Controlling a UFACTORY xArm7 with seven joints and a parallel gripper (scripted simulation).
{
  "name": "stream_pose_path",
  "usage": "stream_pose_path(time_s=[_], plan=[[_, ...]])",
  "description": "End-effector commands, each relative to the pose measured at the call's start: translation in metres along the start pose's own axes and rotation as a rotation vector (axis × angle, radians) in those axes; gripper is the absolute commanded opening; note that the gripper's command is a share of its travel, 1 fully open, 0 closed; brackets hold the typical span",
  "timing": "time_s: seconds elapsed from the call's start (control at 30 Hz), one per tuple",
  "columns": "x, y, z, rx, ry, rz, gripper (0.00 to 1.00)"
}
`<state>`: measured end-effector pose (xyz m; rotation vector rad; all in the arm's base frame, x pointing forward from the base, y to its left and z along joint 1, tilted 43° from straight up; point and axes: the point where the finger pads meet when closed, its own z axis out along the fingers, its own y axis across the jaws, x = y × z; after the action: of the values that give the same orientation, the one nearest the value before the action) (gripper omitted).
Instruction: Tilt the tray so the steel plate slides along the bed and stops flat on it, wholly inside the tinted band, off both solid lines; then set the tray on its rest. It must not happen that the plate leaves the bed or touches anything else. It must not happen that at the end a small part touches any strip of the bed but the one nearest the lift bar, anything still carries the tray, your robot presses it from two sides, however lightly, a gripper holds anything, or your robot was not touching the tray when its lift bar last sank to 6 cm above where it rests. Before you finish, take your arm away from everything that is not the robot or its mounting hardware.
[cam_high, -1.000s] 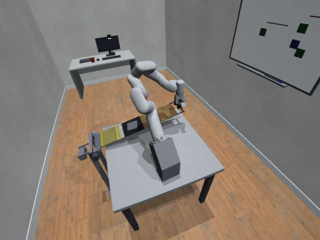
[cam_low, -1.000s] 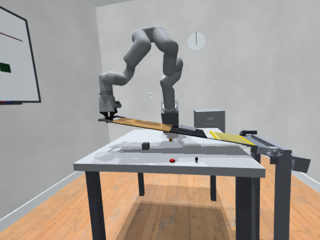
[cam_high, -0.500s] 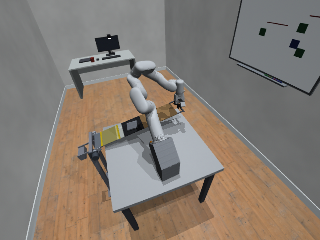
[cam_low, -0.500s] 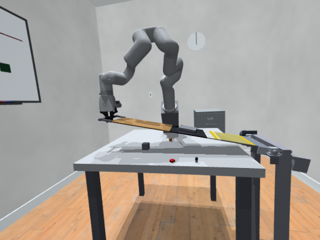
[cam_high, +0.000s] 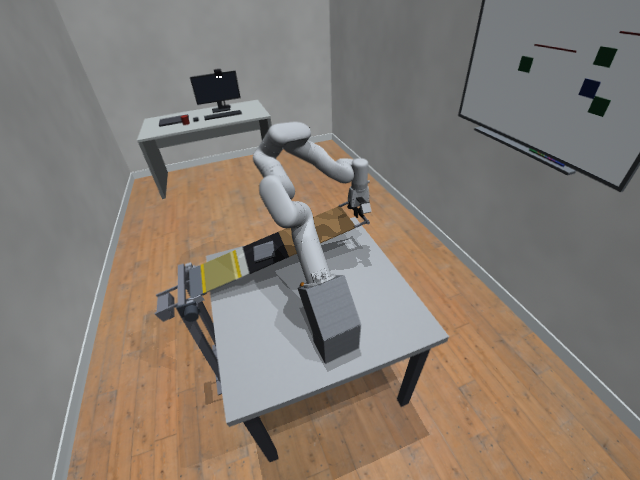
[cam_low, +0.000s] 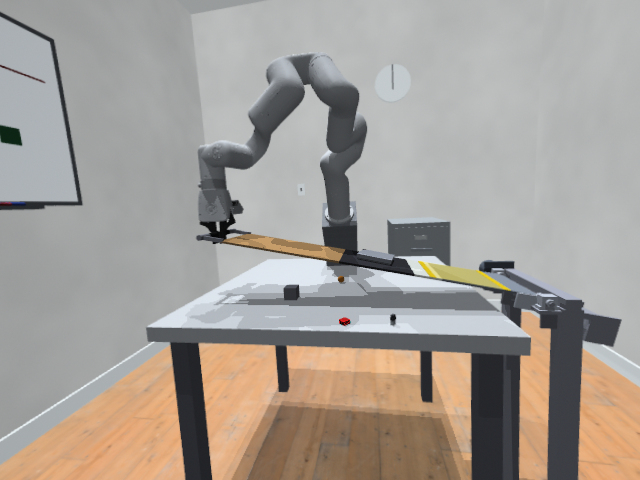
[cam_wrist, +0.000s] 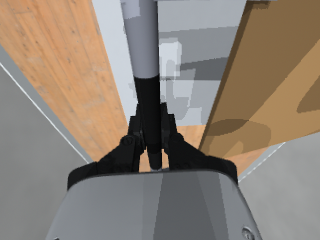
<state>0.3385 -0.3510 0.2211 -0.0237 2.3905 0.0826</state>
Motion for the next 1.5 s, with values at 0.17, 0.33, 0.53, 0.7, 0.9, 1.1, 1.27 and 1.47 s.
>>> stream_pose_path(time_s=[0.17,0.33,0.53,0.7,0.9,1.1,1.27,1.47], plan=[[0.0,-0.006,0.019,-0.005,0.0,0.0,0.0],[0.0,-0.005,0.016,-0.005,0.0,0.0,0.0],[0.0,-0.005,0.014,-0.005,0.0,0.0,0.0],[0.0,0.009,-0.05,-0.005,0.0,0.0,0.0],[0.0,0.001,-0.016,-0.005,0.0,0.0,0.0],[0.0,-0.002,0.001,-0.005,0.0,0.0,0.0],[0.0,0.009,-0.052,-0.005,0.0,0.0,0.0],[0.0,0.001,-0.015,-0.005,0.0,0.0,0.0]])
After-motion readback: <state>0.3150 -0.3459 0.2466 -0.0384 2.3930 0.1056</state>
